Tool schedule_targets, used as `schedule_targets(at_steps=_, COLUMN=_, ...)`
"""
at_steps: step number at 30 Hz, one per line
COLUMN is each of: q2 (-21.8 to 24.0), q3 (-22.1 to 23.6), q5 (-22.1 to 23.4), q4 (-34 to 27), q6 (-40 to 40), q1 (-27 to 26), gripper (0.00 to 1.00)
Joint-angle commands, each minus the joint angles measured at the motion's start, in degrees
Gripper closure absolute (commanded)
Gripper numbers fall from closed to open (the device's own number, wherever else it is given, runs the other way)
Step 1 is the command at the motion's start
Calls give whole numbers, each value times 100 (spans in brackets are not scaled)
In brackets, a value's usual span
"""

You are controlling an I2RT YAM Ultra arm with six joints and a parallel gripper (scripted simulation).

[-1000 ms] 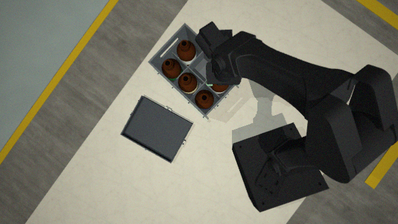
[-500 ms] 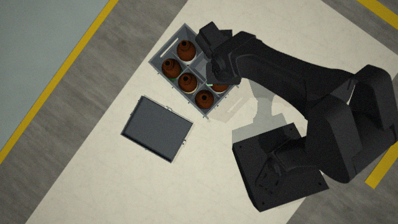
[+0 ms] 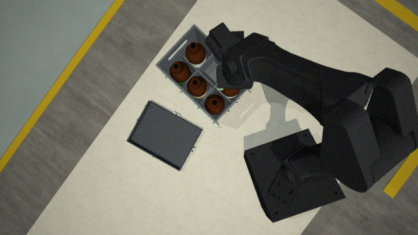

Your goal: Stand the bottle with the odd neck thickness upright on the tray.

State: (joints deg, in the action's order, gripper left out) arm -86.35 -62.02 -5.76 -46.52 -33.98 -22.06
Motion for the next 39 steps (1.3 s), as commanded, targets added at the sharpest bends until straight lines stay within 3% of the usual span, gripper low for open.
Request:
schedule_targets(at_steps=1, q2=90, q3=-164, q5=-10, q4=87, q6=28, q1=-48, gripper=39)
schedule_targets(at_steps=6, q2=90, q3=-164, q5=-10, q4=87, q6=28, q1=-48, gripper=39)
schedule_targets(at_steps=7, q2=90, q3=-164, q5=-10, q4=87, q6=28, q1=-48, gripper=100)
schedule_targets(at_steps=39, q2=88, q3=-165, q5=-24, q4=66, q6=20, q1=-30, gripper=100)
